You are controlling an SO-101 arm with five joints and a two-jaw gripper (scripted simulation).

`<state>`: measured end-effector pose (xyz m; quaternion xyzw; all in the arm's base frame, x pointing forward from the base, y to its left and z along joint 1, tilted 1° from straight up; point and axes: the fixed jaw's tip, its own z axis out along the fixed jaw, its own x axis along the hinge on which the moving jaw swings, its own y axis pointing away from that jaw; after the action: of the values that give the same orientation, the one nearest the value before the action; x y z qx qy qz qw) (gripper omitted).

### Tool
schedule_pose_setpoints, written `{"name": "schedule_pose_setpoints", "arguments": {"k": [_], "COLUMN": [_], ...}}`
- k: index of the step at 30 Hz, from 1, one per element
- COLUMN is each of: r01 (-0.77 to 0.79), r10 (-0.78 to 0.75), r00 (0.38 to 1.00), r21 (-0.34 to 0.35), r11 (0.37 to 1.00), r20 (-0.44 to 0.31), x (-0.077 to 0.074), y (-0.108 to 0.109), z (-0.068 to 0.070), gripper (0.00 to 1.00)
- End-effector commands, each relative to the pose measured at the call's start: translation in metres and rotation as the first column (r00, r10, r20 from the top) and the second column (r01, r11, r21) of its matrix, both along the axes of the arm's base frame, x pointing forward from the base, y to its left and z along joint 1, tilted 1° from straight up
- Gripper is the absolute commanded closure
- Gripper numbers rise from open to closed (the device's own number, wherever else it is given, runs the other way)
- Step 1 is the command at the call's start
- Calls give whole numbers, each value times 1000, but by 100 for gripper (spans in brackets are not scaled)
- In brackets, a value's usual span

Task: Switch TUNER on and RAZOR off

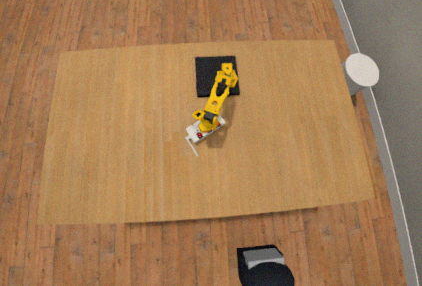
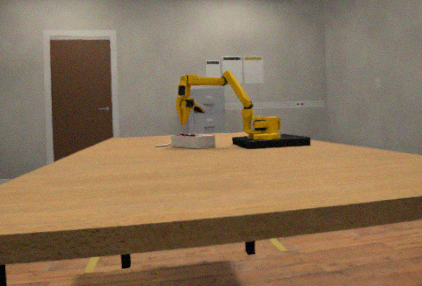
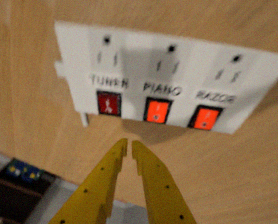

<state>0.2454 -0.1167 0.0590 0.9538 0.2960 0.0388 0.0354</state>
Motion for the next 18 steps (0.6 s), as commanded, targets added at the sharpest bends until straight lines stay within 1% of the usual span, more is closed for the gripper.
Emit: {"name": "schedule_pose_setpoints", "arguments": {"k": [1,2,6,10,13,18], "r01": [-78,-78,-174,-240,-264,-271], "r10": [79,79,181,255,284,292], "r00": [996,996,978,955,945,941], "r21": [-26,-26,-74,-114,-131,-135], "r11": [997,997,982,964,956,953], "r20": [41,41,105,149,165,169], "x": [19,19,42,57,62,64], "y": [2,2,7,12,14,15], "z": [-3,-3,-5,-7,-8,-8], "gripper": [100,100,100,100,100,100]}}
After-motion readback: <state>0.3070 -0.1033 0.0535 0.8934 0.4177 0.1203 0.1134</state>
